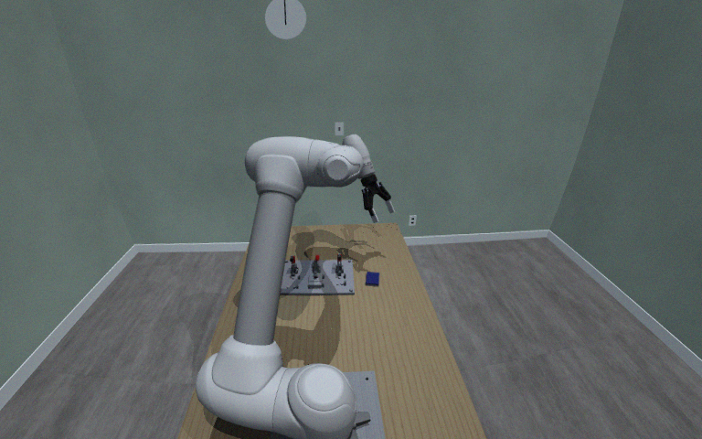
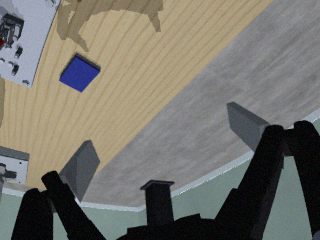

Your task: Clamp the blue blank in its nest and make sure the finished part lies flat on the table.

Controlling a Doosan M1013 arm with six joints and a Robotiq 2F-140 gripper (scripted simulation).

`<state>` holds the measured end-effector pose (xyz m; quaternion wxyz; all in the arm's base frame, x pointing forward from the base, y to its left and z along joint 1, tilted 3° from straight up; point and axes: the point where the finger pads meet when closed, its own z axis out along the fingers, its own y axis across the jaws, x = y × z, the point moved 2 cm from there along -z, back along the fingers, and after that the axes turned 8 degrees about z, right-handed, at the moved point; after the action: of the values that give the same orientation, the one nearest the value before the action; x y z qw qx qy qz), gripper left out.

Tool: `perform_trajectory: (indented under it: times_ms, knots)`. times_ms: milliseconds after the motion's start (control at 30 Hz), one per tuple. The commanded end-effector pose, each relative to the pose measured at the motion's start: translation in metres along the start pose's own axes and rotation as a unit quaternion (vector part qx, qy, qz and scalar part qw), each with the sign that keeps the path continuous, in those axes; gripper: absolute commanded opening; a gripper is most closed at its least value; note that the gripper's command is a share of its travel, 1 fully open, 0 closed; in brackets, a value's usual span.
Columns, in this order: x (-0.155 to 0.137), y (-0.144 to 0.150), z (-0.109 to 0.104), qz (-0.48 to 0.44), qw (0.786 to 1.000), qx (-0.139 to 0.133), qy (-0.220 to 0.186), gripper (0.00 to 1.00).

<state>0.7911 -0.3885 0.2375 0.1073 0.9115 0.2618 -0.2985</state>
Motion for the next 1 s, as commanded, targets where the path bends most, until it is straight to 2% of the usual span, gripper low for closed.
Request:
perform_trajectory:
  times_ms: [0,33,67,133,167,300,333,433,467,567,600,700,733,867,900,967]
  knots:
    - [0.017,-0.042,-0.009,0.050,0.998,-0.010,0.043,1.00]
    - [0.017,-0.042,-0.009,0.050,0.998,-0.010,0.043,1.00]
    - [0.026,-0.067,-0.014,0.078,0.995,-0.011,0.066,1.00]
    - [0.026,-0.067,-0.014,0.078,0.995,-0.011,0.066,1.00]
    - [0.035,-0.096,-0.017,0.111,0.990,-0.008,0.092,1.00]
    - [0.035,-0.096,-0.017,0.111,0.990,-0.008,0.092,1.00]
    - [0.043,-0.128,-0.021,0.146,0.982,-0.002,0.119,1.00]
    - [0.043,-0.128,-0.021,0.146,0.982,-0.002,0.119,1.00]
    - [0.051,-0.162,-0.023,0.183,0.972,0.008,0.146,1.00]
    - [0.051,-0.162,-0.023,0.183,0.972,0.008,0.146,1.00]
    - [0.058,-0.197,-0.024,0.221,0.960,0.022,0.172,1.00]
    - [0.058,-0.197,-0.024,0.221,0.960,0.022,0.172,1.00]
    - [0.062,-0.232,-0.024,0.258,0.945,0.038,0.195,1.00]
    - [0.062,-0.232,-0.024,0.258,0.945,0.038,0.195,1.00]
    - [0.066,-0.265,-0.023,0.293,0.930,0.056,0.216,1.00]
    - [0.066,-0.265,-0.023,0.293,0.930,0.056,0.216,1.00]
